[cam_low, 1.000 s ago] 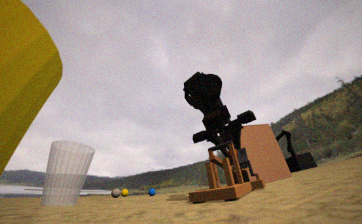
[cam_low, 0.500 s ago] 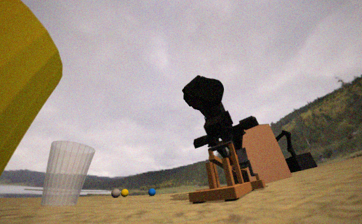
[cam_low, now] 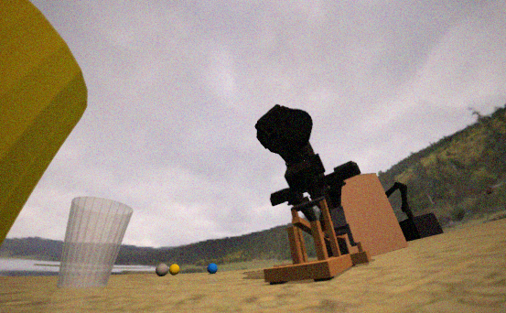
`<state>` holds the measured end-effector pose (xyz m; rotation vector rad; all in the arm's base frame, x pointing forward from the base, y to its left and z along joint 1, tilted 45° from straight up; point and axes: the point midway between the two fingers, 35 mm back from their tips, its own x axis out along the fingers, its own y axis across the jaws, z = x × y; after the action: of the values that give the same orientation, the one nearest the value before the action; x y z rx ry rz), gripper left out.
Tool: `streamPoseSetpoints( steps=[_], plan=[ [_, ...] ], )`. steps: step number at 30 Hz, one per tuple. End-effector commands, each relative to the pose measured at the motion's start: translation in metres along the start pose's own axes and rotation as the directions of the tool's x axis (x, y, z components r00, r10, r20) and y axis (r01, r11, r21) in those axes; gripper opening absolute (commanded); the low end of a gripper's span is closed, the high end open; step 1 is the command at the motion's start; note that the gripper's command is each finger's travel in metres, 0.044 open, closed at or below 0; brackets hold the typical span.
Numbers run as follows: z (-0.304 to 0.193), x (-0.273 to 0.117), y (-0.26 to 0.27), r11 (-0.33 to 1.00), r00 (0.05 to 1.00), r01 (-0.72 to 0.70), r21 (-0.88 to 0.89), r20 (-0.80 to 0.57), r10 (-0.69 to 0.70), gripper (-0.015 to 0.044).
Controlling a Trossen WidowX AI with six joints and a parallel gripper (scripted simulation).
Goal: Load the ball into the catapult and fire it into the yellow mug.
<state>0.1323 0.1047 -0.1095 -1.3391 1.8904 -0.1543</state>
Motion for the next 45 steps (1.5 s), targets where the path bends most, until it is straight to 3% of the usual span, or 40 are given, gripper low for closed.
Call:
streamPoseSetpoints(
  steps=[1,6,8,9,10,22,36,42,45],
  plan=[
    [-0.003,-0.021,0.000,1.000,1.000,-0.003,0.001,0.001,0.003,0.0315],
    [-0.032,-0.098,0.001,1.000,1.000,-0.001,-0.006,-0.004,0.001,0.0440],
    [-0.038,-0.108,0.001,1.000,1.000,0.000,-0.007,-0.005,0.000,0.0440],
    [-0.023,-0.085,0.002,1.000,1.000,0.000,-0.010,0.008,0.000,0.0440],
    [-0.018,-0.087,0.003,1.000,1.000,-0.005,-0.010,0.025,0.005,0.0440],
    [0.088,-0.141,0.025,0.995,0.908,-0.097,-0.017,0.408,0.095,0.0440],
    [0.194,-0.239,0.023,0.989,0.626,-0.149,0.007,0.775,0.089,0.0440],
    [0.220,-0.283,0.010,0.984,0.475,-0.170,0.045,0.879,0.042,0.0440],
    [0.222,-0.288,0.007,0.984,0.458,-0.173,0.051,0.888,0.035,0.0440]
  ],
)
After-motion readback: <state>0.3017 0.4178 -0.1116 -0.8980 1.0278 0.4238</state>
